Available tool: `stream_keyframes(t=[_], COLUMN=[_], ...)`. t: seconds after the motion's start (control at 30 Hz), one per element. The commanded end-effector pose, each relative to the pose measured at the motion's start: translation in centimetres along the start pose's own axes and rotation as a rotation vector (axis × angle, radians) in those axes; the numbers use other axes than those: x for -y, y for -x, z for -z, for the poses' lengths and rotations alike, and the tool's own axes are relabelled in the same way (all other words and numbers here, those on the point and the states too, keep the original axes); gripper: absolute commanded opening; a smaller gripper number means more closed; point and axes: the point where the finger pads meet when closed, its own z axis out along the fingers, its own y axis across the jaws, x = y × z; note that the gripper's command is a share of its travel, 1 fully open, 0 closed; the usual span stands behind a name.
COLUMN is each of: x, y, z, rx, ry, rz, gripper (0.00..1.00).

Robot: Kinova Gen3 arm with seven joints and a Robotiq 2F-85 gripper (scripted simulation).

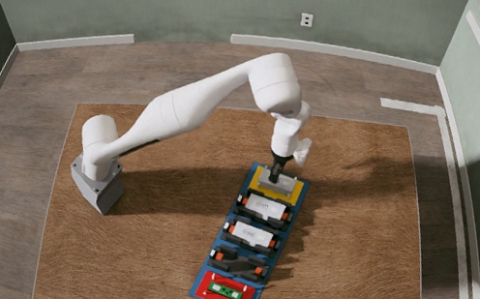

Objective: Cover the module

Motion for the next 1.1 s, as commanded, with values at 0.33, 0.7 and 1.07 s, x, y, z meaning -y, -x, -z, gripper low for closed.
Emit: stream_keyframes(t=[0.33,0.7,1.07], x=[0.1,0.1,0.1], y=[-0.1,-0.1,-0.1], z=[3.7,3.0,2.7], rx=[-0.001,-0.001,-0.001], ry=[-0.001,-0.001,-0.001], rz=[0.0,0.0,0.0], gripper=[1.0,1.0,1.0])
